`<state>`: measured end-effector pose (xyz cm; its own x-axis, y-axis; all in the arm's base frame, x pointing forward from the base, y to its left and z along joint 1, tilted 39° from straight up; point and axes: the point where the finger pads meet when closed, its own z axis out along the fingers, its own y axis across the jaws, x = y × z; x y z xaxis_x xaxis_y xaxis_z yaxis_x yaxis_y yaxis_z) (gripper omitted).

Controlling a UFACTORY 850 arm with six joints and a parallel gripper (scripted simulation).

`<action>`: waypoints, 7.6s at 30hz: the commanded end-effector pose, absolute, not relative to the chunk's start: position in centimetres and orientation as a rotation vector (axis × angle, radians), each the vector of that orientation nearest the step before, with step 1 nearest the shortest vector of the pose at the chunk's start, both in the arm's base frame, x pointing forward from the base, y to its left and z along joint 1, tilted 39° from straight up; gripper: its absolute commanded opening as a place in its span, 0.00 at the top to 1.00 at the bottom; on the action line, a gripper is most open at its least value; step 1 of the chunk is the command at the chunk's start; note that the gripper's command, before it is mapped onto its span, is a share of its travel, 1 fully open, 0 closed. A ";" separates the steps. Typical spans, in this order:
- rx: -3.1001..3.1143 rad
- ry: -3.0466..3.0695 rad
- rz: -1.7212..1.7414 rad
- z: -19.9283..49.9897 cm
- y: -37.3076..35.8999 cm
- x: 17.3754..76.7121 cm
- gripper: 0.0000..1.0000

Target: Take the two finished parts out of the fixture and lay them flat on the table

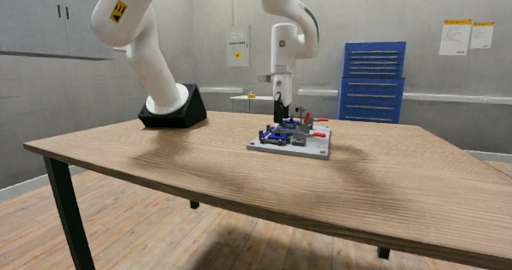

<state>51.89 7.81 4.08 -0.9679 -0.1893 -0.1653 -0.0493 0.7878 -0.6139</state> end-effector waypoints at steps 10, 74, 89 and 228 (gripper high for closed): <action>-0.187 2.759 -0.938 3.9 7.7 52.0 0.00; -0.187 2.759 -0.938 1.8 6.2 52.8 0.00; -0.187 2.759 -0.938 1.8 6.2 52.8 1.00; -0.187 2.759 -0.938 7.1 10.1 50.3 1.00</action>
<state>50.20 10.03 7.03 -0.9678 -0.1894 -0.1655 -0.0492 0.7878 -0.6140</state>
